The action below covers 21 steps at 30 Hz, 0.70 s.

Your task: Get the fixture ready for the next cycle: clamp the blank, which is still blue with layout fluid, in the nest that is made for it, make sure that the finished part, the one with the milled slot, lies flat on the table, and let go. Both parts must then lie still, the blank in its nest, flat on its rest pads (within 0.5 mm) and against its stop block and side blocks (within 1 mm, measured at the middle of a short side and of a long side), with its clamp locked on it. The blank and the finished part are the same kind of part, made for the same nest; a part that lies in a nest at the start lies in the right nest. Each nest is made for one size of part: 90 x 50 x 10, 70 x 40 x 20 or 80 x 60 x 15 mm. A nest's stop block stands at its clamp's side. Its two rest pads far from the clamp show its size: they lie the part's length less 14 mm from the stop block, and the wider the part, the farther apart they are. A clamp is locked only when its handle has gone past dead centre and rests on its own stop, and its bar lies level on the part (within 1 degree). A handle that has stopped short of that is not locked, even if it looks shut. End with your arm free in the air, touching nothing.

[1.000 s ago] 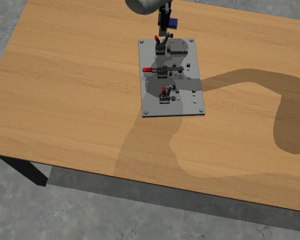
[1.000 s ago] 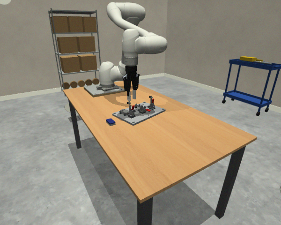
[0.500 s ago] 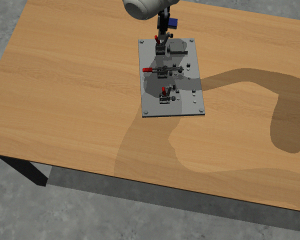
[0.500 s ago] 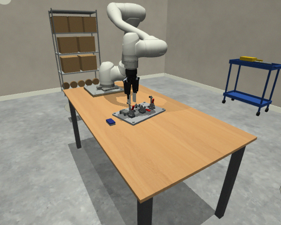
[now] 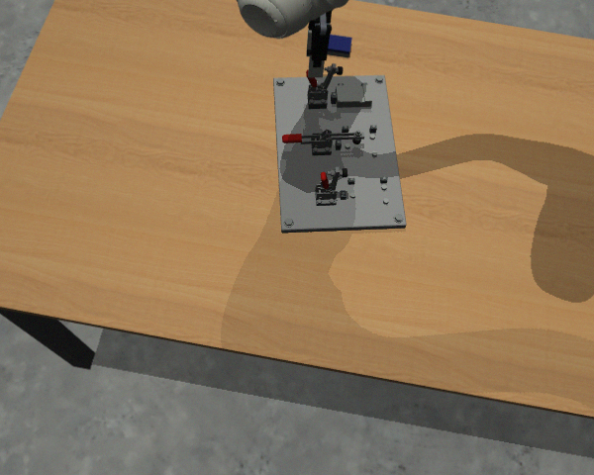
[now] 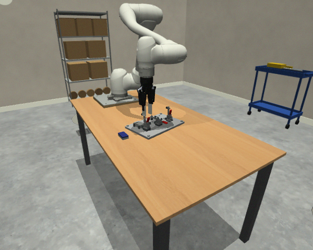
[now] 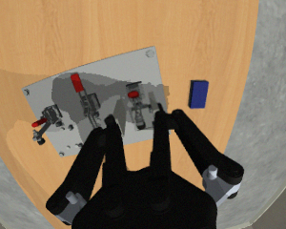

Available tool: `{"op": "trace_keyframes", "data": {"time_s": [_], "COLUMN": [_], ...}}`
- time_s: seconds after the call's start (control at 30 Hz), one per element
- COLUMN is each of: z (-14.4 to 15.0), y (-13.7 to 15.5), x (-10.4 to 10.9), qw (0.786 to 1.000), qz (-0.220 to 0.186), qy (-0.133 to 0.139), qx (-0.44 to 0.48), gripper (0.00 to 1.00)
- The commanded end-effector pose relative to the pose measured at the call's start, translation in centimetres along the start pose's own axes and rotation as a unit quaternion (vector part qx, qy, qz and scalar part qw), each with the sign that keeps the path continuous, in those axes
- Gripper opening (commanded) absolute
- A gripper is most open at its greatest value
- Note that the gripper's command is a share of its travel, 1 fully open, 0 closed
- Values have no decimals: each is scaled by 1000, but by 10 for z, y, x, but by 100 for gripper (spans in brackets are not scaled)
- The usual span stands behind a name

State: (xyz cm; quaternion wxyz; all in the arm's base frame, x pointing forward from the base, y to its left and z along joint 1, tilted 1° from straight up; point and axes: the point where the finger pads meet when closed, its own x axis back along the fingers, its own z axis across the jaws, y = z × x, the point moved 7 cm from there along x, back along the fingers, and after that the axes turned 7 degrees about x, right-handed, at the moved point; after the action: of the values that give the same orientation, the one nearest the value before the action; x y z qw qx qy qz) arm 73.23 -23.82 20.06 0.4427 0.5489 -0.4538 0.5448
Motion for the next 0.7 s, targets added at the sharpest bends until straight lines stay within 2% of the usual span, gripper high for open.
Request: {"op": "trace_keyframes", "data": {"time_s": [0.0, 0.67], "z": [-3, -3], "y": [-4, -4], "x": [-1, -21], "qw": [1000, 1000], "qz": [0, 0], "qy": [-3, -3], "qx": [0, 0], "gripper": [28, 28]}}
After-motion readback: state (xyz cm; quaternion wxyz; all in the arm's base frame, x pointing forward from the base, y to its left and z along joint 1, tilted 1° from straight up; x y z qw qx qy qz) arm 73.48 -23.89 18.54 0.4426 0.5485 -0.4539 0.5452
